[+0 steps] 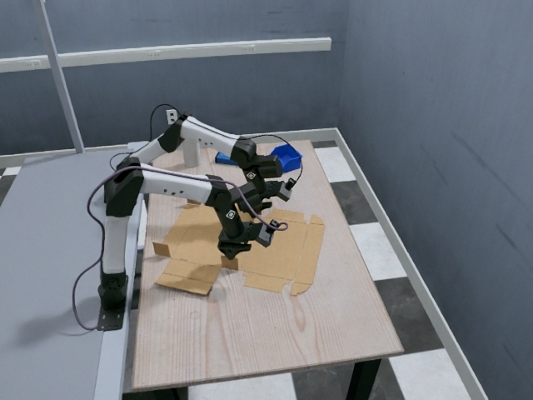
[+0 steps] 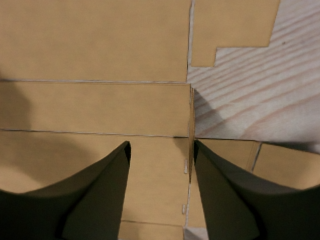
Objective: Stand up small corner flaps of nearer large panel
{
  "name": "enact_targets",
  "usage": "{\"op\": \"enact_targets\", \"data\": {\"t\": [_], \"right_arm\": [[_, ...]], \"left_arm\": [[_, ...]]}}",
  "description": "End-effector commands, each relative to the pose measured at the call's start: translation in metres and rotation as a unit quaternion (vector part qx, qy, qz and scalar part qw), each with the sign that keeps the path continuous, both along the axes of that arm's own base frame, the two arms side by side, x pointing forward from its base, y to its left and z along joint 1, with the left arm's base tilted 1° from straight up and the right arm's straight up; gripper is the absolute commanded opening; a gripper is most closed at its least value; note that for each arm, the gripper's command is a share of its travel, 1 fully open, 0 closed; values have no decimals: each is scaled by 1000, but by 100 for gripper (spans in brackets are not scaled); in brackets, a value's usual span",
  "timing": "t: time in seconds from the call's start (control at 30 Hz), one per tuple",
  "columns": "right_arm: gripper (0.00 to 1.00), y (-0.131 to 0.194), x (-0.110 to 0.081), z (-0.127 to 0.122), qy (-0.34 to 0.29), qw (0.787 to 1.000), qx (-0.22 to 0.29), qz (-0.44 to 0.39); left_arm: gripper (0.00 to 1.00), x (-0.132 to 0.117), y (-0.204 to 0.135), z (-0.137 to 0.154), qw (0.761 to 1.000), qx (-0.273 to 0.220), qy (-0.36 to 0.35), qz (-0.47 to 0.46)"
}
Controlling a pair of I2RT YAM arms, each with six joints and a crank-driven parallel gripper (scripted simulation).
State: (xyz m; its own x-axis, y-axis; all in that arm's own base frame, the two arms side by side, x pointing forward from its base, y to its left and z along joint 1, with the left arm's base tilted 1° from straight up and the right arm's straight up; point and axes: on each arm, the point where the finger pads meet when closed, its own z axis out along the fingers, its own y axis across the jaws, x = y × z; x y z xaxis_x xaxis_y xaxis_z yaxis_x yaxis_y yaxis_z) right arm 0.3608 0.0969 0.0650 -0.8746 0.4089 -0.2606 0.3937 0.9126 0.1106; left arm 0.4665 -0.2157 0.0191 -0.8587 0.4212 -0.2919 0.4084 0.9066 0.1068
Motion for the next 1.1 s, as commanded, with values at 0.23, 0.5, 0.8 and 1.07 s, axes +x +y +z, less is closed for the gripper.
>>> {"op": "enact_targets", "data": {"t": [0.23, 0.5, 0.8, 1.07], "right_arm": [[51, 0, -2, 13, -10, 1000, 4, 9], [51, 0, 0, 5, -5, 1000, 1, 6], [51, -1, -1, 14, -11, 1000, 4, 7], [51, 0, 0, 6, -5, 1000, 1, 6]], "left_arm": [[81, -7, 8, -7, 999, -23, 32, 0], [81, 4, 4, -7, 998, -44, 35, -2], [81, 3, 3, 3, 996, -75, 49, -3], [81, 1, -1, 2, 996, -78, 51, -6]]}}
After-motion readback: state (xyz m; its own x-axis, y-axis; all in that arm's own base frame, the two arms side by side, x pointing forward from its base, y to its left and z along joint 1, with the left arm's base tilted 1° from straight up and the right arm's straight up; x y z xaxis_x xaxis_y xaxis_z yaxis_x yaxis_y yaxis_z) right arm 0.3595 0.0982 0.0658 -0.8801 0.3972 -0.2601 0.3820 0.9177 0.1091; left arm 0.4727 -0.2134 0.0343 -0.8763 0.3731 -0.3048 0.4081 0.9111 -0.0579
